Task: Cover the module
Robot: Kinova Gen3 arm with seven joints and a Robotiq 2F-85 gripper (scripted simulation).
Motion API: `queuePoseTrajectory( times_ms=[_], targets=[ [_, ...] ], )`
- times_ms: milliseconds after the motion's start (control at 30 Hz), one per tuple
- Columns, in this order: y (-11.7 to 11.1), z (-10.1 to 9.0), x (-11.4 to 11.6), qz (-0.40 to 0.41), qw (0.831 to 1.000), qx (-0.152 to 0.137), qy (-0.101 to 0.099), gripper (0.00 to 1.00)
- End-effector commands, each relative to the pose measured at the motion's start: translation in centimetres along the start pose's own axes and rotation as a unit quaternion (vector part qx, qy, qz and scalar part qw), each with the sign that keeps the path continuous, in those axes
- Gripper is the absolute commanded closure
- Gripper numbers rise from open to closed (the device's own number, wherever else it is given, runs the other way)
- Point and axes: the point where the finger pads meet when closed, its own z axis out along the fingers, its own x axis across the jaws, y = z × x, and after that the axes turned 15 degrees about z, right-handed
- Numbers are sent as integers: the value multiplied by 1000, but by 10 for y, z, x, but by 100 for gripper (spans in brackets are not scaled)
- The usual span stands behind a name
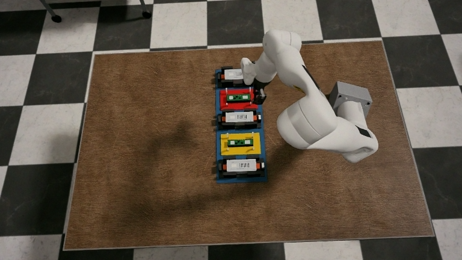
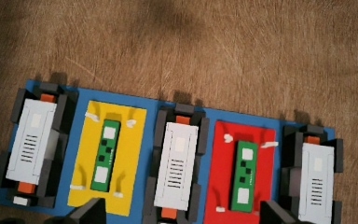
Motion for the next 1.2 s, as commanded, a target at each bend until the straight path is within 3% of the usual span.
queuePoseTrajectory(
  times_ms=[0, 267, 533, 833, 1167],
  targets=[
    [0, -1, 1, 9, 1000, -16, 0, 0],
    [0, -1, 4, 49, 995, -90, -4, 0],
    [0, -1, 4, 49, 995, -91, -3, 0],
    [1, -1, 6, 67, 990, -125, -5, 0],
    [1, -1, 5, 67, 990, -124, -5, 0]
  ],
)
